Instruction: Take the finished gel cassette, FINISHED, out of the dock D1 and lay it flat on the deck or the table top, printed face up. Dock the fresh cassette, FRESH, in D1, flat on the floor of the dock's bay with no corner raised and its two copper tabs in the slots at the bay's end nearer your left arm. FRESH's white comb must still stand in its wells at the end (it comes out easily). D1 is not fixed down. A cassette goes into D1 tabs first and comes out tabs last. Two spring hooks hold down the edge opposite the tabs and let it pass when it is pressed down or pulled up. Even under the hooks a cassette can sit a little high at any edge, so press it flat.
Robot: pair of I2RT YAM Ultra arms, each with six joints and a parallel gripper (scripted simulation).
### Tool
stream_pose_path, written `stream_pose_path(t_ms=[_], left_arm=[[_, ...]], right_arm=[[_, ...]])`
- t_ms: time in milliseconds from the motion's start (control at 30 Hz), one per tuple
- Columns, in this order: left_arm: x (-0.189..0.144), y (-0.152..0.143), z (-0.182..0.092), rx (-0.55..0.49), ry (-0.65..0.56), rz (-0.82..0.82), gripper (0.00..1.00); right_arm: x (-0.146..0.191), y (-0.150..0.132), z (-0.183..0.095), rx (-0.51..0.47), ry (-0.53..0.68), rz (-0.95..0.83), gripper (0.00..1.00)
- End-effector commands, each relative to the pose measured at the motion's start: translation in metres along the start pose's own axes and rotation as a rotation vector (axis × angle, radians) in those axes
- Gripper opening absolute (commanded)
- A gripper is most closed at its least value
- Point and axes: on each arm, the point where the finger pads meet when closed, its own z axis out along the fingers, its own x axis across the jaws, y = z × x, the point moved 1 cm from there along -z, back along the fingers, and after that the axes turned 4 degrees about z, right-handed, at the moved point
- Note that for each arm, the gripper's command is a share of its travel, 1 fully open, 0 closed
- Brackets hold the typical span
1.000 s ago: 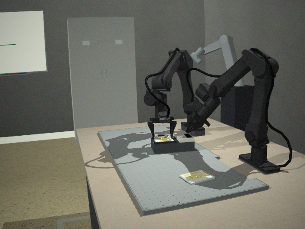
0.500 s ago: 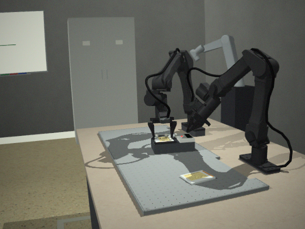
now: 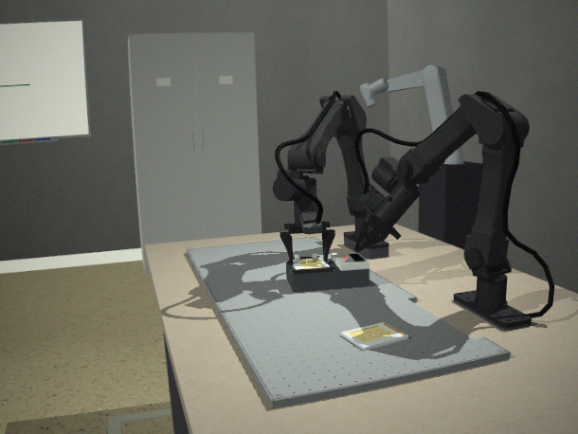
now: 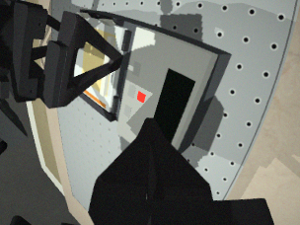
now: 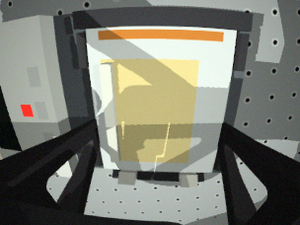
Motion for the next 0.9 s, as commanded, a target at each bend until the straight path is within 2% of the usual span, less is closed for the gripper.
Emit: stream_pose_path(t_ms=[0,867], left_arm=[[0.017,0.013,-0.017,-0.051,0.048,-0.047,0.0],[0.017,0.011,-0.043,-0.045,0.043,-0.045,0.0]], right_arm=[[-0.001,0.002,-0.003,-0.009,-0.005,-0.001,0.0],[-0.001,0.002,-0.003,-0.009,-0.005,-0.001,0.0]])
